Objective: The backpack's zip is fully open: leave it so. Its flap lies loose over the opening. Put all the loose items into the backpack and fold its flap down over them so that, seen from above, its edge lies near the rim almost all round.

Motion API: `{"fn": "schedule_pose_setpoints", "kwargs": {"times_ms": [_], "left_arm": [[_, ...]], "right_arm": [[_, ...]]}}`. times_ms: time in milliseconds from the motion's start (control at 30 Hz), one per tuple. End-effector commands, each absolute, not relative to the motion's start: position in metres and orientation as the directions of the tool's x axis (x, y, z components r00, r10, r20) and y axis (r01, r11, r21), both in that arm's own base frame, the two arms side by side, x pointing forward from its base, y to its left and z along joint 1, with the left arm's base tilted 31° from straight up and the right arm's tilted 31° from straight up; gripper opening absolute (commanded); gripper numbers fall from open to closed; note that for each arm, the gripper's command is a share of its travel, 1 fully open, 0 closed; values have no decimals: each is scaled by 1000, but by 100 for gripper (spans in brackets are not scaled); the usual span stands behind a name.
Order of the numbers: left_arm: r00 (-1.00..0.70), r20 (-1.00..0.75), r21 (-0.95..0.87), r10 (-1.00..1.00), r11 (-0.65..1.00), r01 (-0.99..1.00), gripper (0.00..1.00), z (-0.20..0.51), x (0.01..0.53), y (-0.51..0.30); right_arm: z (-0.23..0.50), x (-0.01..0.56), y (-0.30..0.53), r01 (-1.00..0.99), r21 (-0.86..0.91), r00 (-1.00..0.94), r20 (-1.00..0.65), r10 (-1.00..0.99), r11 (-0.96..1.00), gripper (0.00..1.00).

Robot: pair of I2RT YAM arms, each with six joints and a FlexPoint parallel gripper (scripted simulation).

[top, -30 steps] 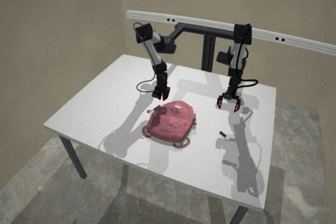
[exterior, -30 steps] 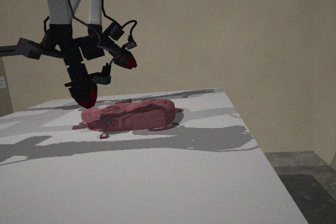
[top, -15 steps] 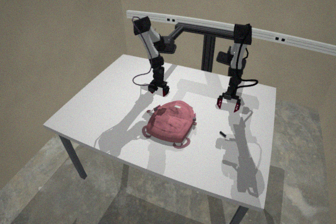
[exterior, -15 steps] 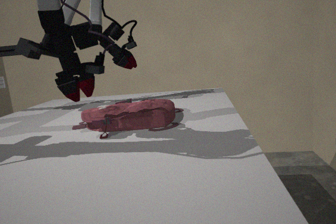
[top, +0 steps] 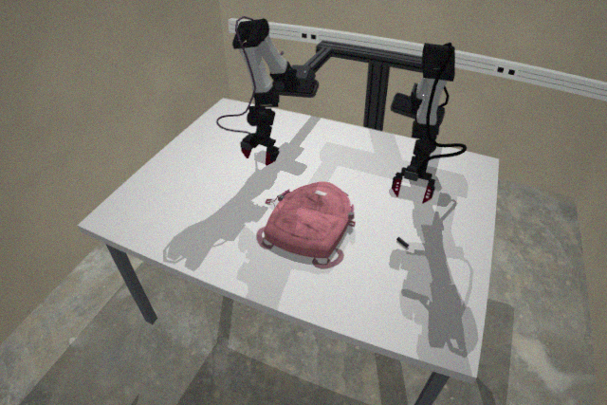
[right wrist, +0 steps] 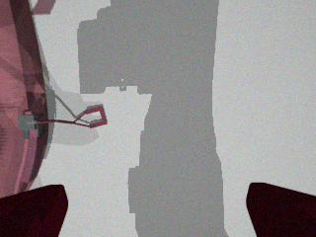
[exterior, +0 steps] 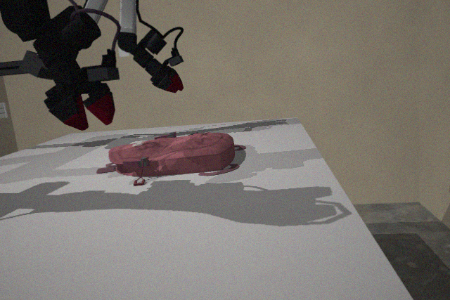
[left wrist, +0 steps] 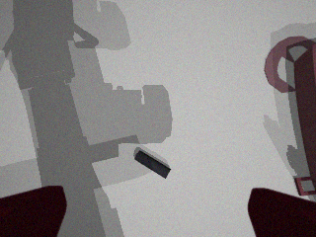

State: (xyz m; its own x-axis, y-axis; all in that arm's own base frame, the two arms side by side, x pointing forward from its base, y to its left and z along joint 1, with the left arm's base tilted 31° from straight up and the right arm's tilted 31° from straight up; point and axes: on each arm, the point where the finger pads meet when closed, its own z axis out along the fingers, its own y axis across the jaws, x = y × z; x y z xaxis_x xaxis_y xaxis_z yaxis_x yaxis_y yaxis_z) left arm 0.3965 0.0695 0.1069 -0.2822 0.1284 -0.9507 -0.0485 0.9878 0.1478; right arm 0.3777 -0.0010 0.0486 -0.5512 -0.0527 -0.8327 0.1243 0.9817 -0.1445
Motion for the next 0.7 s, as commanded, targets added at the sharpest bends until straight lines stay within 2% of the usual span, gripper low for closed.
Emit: {"fn": "schedule_pose_setpoints", "kwargs": {"times_ms": [0, 200, 367, 567, 600, 667], "left_arm": [[-264, -955, 149, 132, 988, -46, 90, 113, 398, 68], [-264, -955, 149, 132, 988, -46, 90, 113, 398, 68], [-264, -955, 149, 132, 988, -46, 90, 113, 398, 68], [-264, -955, 149, 132, 988, -46, 90, 113, 398, 68], [-286, -945, 177, 158, 983, -40, 0, 101, 395, 61], [-290, -936, 219, 199, 975, -36, 0, 95, 391, 49]], "right_arm": [[85, 391, -11, 52, -134, -399, -911, -103, 990, 90], [87, 391, -39, 50, -135, -355, -929, -109, 990, 90], [116, 400, -72, 57, -137, -241, -963, -119, 989, 90], [119, 406, -64, 43, -136, -239, -963, -122, 990, 90], [119, 406, -64, 43, -136, -239, -963, -122, 990, 90], [120, 403, -68, 60, -131, -243, -963, -113, 990, 90]]}}
